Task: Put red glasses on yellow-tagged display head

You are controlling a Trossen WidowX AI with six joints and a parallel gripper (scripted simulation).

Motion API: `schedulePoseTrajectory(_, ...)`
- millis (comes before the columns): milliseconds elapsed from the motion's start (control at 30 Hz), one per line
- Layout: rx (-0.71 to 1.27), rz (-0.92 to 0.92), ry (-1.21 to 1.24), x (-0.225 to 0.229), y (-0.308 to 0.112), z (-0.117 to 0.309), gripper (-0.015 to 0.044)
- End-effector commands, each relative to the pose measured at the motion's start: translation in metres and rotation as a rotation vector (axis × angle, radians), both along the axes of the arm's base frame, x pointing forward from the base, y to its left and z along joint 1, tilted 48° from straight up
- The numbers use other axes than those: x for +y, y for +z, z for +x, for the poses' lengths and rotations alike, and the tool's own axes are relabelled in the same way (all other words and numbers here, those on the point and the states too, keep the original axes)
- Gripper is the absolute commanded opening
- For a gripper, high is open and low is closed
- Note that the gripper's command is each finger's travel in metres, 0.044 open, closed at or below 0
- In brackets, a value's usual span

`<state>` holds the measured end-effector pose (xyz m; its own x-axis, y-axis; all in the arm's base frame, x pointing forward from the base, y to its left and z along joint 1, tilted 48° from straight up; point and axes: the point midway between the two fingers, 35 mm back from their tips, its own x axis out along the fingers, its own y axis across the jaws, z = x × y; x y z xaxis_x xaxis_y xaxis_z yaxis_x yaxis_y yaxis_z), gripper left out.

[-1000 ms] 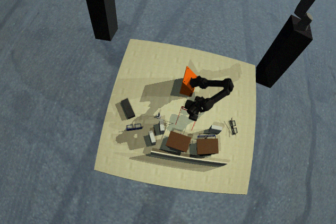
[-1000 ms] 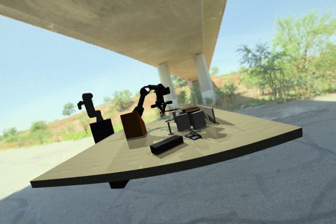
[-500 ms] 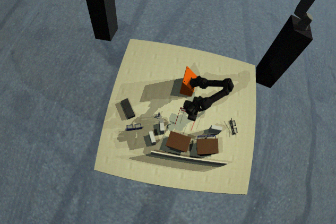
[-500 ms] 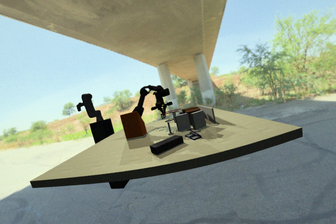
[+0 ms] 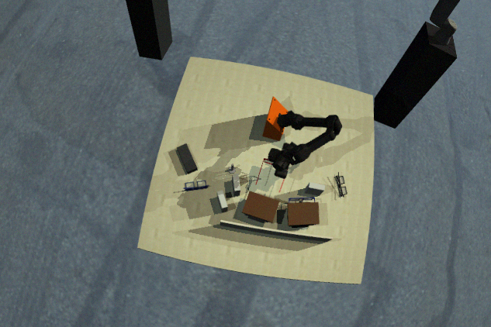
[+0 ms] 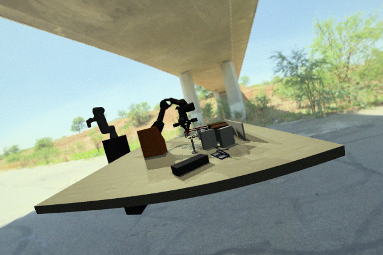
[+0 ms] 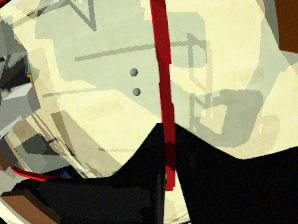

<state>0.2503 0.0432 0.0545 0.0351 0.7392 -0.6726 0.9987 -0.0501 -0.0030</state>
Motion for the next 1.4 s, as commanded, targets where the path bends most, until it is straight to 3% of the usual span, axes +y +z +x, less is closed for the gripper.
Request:
schedulePoseTrajectory(0,0.012,0.002,-0.002,0.004,-0.004,-0.002,0.0)
schedulePoseTrajectory(1367,0.002,0.012,-0.012,0.02,-0.021,0.009,0.0)
